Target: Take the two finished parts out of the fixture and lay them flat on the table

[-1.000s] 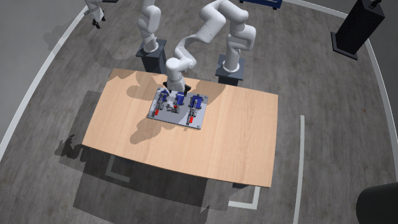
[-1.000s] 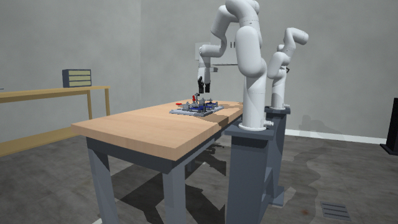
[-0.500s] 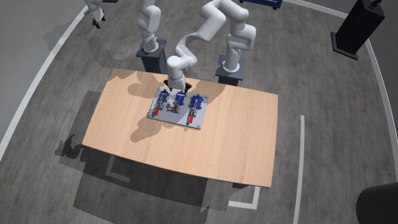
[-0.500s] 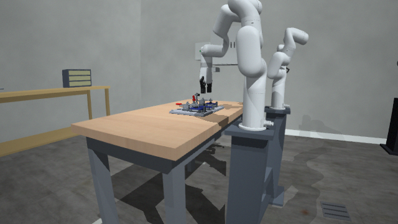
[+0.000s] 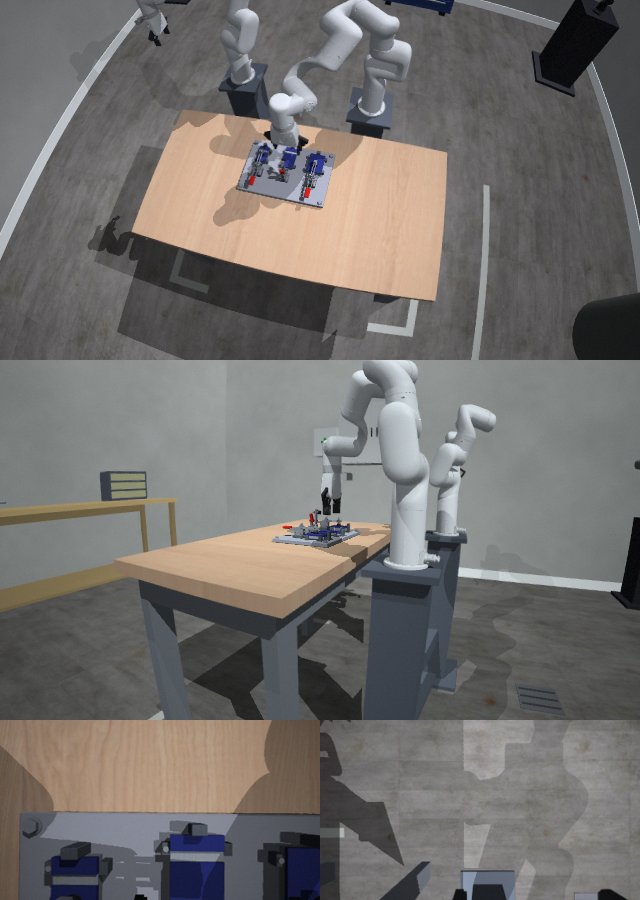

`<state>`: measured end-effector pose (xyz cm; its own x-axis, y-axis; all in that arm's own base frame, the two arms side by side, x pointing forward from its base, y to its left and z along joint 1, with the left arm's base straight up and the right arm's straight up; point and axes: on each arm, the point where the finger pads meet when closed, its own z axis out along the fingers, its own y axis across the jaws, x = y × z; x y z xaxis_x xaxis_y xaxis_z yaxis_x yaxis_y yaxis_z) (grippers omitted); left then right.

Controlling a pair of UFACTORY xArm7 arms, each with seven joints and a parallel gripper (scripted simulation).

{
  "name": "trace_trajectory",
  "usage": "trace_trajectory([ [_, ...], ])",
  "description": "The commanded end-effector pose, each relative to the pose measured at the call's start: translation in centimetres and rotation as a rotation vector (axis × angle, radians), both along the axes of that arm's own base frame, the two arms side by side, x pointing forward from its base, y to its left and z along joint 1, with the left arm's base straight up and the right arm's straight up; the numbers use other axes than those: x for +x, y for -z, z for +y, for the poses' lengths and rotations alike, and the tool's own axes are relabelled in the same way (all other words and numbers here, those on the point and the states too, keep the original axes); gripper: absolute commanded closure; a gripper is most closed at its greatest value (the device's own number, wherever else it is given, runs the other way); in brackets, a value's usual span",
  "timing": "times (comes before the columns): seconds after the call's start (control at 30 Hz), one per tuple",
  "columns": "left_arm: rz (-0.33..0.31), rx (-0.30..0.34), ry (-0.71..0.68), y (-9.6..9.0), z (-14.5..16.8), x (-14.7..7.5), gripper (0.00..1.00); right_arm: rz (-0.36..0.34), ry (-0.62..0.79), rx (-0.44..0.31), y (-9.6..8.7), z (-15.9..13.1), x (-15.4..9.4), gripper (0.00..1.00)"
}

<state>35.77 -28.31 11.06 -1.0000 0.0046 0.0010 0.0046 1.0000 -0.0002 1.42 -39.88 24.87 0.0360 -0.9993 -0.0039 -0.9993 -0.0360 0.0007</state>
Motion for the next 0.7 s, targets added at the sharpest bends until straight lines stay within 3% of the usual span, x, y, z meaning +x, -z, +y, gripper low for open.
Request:
trace_trajectory([
  [0.0,-0.004,-0.002,0.0,1.2,-0.1,0.2,0.0,-0.001,0.0,-0.004,-0.1,-0.1,0.0,0.0],
  [0.37,-0.004,-0.002,0.0,3.7,-0.1,0.2,0.0,-0.001,0.0,-0.004,-0.1,-0.1,0.0,0.0],
  [0.67,-0.004,-0.002,0.0,4.0,-0.1,0.2,0.0,-0.001,0.0,-0.004,-0.1,-0.1,0.0,0.0],
])
